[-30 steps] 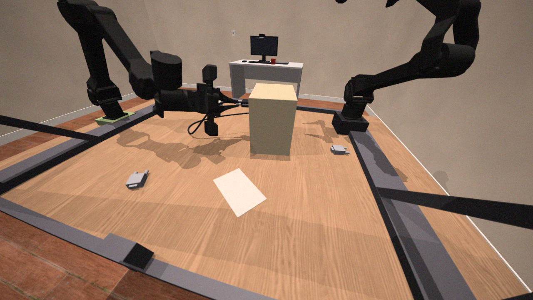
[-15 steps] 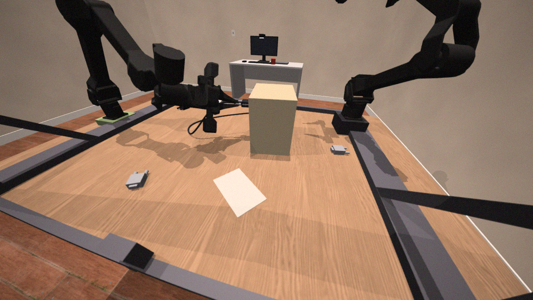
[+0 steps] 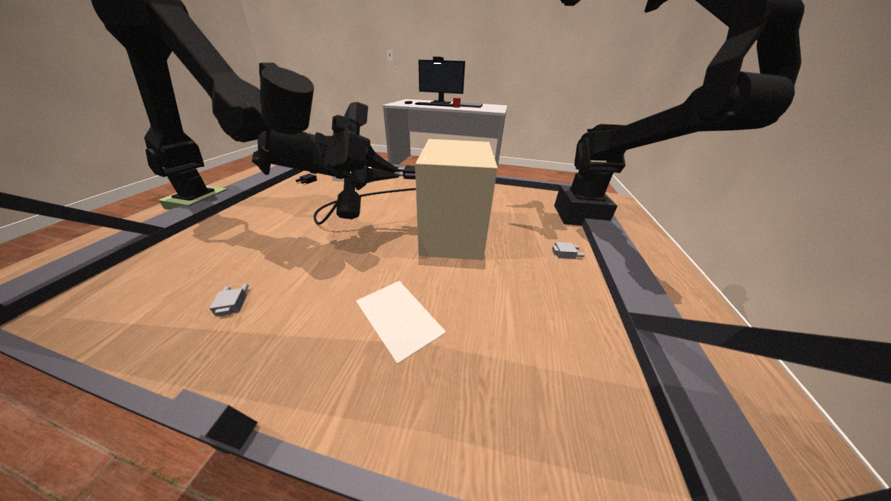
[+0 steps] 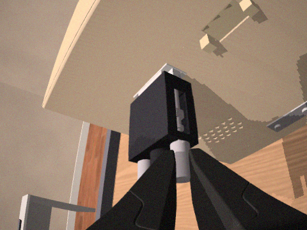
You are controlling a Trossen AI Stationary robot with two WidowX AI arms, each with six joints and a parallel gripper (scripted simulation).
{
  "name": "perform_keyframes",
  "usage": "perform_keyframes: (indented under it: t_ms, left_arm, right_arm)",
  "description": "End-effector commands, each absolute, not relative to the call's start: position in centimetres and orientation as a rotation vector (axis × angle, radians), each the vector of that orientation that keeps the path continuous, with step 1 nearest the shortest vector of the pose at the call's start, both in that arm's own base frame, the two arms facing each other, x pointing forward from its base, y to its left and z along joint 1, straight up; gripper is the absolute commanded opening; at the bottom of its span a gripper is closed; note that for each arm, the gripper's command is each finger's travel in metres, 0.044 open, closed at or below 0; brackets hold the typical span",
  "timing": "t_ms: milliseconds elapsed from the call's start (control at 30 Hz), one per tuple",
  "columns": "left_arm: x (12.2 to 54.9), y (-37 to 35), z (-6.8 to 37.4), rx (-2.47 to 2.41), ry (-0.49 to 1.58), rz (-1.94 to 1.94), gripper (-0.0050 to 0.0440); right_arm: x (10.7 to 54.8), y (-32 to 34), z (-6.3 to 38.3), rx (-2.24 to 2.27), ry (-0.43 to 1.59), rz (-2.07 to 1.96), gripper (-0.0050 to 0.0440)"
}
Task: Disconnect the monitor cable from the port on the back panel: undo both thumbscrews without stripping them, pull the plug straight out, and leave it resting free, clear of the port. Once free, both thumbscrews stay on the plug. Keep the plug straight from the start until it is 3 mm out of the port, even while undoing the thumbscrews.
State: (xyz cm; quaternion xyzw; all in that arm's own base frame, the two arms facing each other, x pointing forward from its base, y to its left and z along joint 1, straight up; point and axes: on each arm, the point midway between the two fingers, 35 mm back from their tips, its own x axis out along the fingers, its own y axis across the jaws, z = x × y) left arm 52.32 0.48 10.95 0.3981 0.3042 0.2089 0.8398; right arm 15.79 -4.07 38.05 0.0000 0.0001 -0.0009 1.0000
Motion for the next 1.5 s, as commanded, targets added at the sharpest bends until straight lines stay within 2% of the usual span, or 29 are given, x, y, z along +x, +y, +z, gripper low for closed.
perform_keyframes:
  t_ms: [0,1100,1467]
  left_arm:
    - [52.41,0.54,12.29,0.783,0.623,0.434,0.0]
    - [52.42,0.64,12.41,0.715,0.622,0.413,0.0]
    - [52.42,0.64,12.41,0.715,0.622,0.413,0.0264]
  right_arm:
    - [15.76,-3.95,38.32,-0.005,-0.001,0.0,0.044]
    - [15.76,-3.95,38.32,-0.005,-0.001,0.0,0.044]
    - [15.76,-3.95,38.32,-0.005,-0.001,0.0,0.044]
